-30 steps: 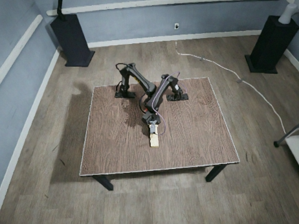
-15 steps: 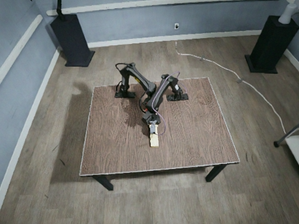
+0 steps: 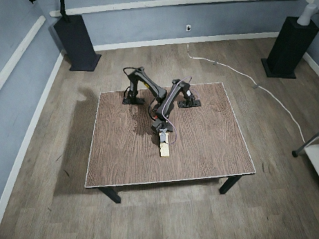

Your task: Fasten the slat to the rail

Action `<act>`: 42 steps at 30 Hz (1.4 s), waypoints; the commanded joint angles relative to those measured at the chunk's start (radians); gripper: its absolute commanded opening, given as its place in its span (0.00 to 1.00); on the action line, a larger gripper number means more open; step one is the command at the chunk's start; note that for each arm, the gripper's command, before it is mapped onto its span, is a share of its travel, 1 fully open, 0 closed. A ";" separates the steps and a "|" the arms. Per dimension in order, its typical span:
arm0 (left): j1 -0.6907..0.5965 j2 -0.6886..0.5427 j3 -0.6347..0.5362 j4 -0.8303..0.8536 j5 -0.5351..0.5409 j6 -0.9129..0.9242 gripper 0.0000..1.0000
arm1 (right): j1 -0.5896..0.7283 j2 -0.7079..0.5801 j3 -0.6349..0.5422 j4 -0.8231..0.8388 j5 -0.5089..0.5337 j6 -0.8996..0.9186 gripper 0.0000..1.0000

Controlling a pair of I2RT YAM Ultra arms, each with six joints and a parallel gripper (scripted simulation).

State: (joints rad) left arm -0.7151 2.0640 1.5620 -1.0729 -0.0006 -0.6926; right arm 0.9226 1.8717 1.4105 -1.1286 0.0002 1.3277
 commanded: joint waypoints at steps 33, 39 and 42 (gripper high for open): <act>0.000 -0.032 0.088 -0.105 0.000 0.000 1.00 | 0.000 -0.006 0.004 0.002 0.000 0.000 1.00; 0.000 -0.039 0.110 -0.133 0.000 0.000 1.00 | 0.000 -0.006 0.004 0.002 0.000 0.000 1.00; 0.000 -0.042 0.121 -0.146 0.000 0.000 1.00 | 0.000 -0.006 0.004 0.002 0.000 0.000 1.00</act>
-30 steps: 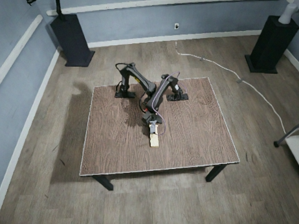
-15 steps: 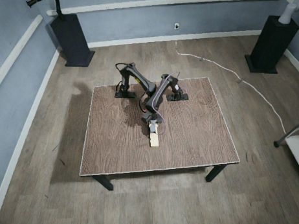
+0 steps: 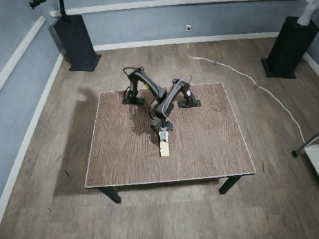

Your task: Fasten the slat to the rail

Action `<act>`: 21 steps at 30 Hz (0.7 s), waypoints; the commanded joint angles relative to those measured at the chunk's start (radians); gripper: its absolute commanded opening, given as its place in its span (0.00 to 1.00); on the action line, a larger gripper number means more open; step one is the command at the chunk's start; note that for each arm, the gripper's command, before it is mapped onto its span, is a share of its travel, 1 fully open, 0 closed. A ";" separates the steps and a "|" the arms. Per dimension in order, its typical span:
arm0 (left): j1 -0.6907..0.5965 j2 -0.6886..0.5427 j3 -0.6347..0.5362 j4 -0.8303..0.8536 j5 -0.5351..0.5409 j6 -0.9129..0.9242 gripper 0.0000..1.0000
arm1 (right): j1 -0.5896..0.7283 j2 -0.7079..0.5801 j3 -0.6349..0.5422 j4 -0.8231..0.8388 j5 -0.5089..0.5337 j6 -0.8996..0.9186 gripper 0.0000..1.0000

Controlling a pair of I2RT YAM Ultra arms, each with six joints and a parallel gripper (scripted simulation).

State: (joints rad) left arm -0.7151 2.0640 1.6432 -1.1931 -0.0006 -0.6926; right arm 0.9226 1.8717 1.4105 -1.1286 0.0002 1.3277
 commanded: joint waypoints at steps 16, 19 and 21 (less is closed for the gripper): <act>0.001 -0.057 0.075 -0.068 0.002 0.001 1.00 | 0.000 -0.006 0.004 0.002 0.000 0.000 1.00; 0.001 -0.057 0.075 -0.069 0.002 0.001 1.00 | 0.000 -0.006 0.004 0.002 0.000 0.000 1.00; 0.001 -0.057 0.076 -0.059 0.002 0.001 1.00 | 0.000 -0.006 0.004 0.002 0.000 0.000 1.00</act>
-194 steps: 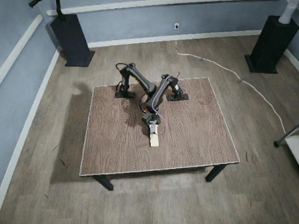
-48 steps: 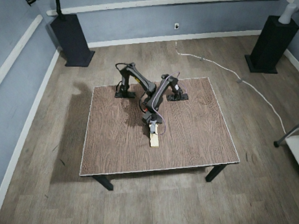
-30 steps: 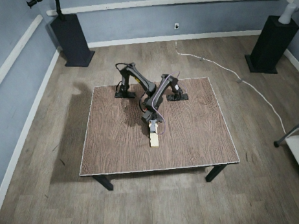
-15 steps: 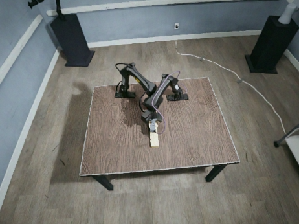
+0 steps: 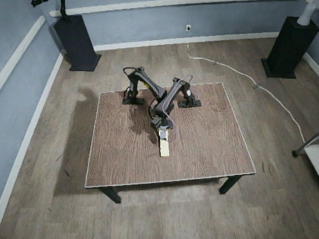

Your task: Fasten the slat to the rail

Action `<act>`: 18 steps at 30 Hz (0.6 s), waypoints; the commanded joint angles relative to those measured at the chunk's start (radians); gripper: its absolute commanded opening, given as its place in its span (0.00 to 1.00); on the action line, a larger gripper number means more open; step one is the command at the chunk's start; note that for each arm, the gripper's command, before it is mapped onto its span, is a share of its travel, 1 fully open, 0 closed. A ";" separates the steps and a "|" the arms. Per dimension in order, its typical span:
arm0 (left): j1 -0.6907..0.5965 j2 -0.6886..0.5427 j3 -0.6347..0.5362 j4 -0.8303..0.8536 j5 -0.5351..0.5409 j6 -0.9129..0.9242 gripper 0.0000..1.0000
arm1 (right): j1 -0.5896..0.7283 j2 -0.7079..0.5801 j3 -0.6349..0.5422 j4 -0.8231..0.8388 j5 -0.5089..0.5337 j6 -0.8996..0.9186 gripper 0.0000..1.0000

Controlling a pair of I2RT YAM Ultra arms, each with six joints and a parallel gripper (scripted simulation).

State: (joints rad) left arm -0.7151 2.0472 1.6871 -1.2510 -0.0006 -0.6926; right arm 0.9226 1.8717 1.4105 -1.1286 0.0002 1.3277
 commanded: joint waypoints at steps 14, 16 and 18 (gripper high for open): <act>0.000 -0.029 0.023 0.000 0.000 0.000 1.00 | 0.000 -0.006 0.004 0.002 0.000 0.000 1.00; 0.006 -0.042 0.021 0.015 0.001 0.007 1.00 | 0.000 -0.006 0.004 0.002 0.000 0.000 1.00; 0.023 -0.064 0.007 0.042 -0.001 0.023 1.00 | 0.000 -0.006 0.004 0.002 0.000 0.000 1.00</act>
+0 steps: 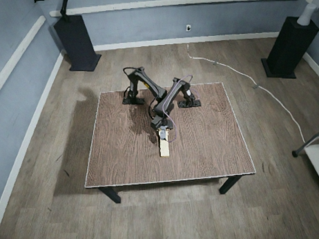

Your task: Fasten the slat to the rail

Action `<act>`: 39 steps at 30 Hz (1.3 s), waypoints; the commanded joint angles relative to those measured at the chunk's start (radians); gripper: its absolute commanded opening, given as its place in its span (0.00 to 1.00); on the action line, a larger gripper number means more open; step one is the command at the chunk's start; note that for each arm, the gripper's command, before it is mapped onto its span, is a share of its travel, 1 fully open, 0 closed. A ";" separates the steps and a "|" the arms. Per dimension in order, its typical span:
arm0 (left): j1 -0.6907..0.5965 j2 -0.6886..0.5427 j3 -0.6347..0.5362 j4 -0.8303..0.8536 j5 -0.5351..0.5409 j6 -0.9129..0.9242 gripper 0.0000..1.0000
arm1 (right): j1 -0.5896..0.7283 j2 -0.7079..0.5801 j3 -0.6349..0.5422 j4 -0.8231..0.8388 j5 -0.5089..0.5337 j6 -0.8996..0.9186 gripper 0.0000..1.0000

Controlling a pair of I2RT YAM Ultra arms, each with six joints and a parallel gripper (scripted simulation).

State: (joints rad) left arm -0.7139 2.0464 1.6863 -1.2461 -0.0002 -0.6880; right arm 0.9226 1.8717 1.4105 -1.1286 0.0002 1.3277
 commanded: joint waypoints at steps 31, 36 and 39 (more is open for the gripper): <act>0.382 -0.564 -0.315 0.651 -0.016 0.369 1.00 | 0.000 -0.006 0.004 0.002 0.000 0.000 1.00; 0.444 -0.647 -0.376 0.767 -0.014 0.431 1.00 | 0.000 -0.006 0.004 0.002 0.000 0.000 1.00; 0.478 -0.700 -0.411 0.828 -0.017 0.466 1.00 | 0.000 -0.006 0.004 0.002 0.000 0.000 1.00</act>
State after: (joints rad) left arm -0.2649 1.4212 1.2900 -0.5255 -0.0063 -0.2756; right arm 0.9226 1.8717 1.4105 -1.1286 0.0002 1.3277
